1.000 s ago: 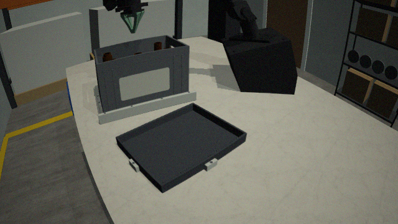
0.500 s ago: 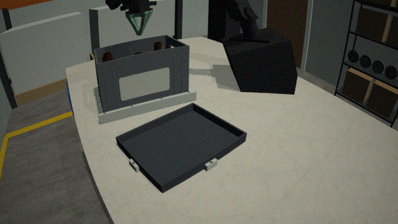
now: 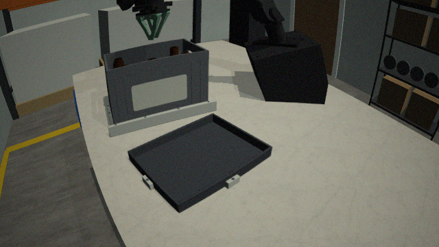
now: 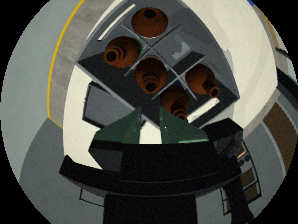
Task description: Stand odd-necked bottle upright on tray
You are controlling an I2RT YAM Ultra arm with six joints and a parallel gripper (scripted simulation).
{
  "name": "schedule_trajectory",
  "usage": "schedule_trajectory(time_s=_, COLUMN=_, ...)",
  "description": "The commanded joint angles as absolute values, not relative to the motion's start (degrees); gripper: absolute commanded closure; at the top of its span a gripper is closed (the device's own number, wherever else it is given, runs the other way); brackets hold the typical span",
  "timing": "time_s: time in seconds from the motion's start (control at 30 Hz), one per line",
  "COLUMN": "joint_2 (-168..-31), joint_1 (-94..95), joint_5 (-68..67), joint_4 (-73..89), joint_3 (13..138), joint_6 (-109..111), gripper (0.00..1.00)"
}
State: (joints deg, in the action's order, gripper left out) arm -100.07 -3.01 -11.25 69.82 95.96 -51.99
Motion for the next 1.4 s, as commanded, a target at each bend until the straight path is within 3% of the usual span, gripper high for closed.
schedule_trajectory(time_s=0.0, joint_2=-98.0, joint_1=-3.8, joint_5=-12.1, joint_4=69.6, joint_3=97.5, joint_6=-51.9, gripper=0.39)
schedule_trajectory(time_s=1.37, joint_2=-98.1, joint_1=-3.1, joint_5=-12.1, joint_4=68.8, joint_3=96.1, joint_6=-51.8, gripper=0.39)
